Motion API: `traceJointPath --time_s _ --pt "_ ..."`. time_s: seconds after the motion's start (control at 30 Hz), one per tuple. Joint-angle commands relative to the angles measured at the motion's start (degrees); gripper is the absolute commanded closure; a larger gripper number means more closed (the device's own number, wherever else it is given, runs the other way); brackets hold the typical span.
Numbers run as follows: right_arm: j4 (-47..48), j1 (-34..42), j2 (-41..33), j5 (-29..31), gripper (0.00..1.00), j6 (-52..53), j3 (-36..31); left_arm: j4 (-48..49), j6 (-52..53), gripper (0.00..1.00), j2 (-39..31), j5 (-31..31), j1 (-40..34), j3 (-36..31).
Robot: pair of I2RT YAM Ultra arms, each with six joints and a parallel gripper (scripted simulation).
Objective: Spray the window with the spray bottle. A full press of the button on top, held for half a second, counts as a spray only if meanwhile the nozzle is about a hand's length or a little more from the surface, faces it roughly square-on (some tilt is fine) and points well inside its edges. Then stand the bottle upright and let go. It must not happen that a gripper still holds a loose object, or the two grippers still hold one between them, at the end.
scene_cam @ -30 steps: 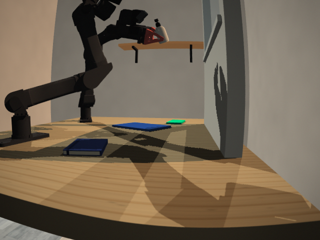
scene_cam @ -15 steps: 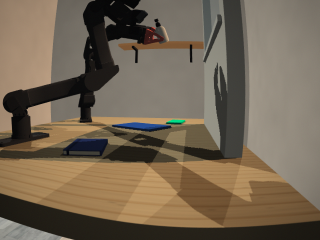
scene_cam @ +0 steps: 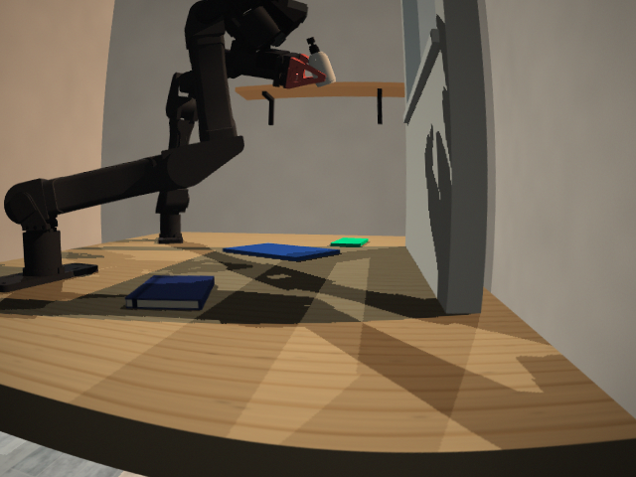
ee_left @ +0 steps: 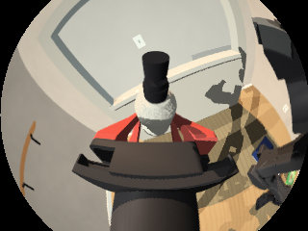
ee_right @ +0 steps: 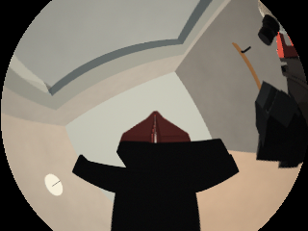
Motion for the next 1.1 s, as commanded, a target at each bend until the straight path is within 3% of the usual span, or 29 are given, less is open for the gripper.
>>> traceJointPath --time_s 0.0,0.3,0.4,0.43,0.63,1.07 --pt "3.50 -2.36 -1.07 5.86 1.00 9.91 2.40 1.60 0.10 1.00 -1.72 -0.03 -0.43 2.13" --pt "5.98 -6.83 0.00 15.58 1.00 23.16 6.00 1.60 0.10 1.00 -1.72 -0.03 -0.43 2.13" --pt "5.60 -5.52 0.58 24.37 1.00 18.88 6.08 1.60 0.10 1.00 -1.72 -0.03 -0.43 2.13" --pt "6.38 -7.23 -2.93 26.70 1.00 18.74 7.11 1.60 0.10 1.00 -1.72 -0.03 -0.43 2.13" --pt "8.19 -5.97 0.35 39.99 1.00 18.46 8.28 1.60 0.10 1.00 -1.72 -0.03 -0.43 2.13" --pt "8.94 -5.98 -1.00 42.21 1.00 17.49 7.73 1.60 0.10 1.00 -1.72 -0.03 -0.43 2.13"
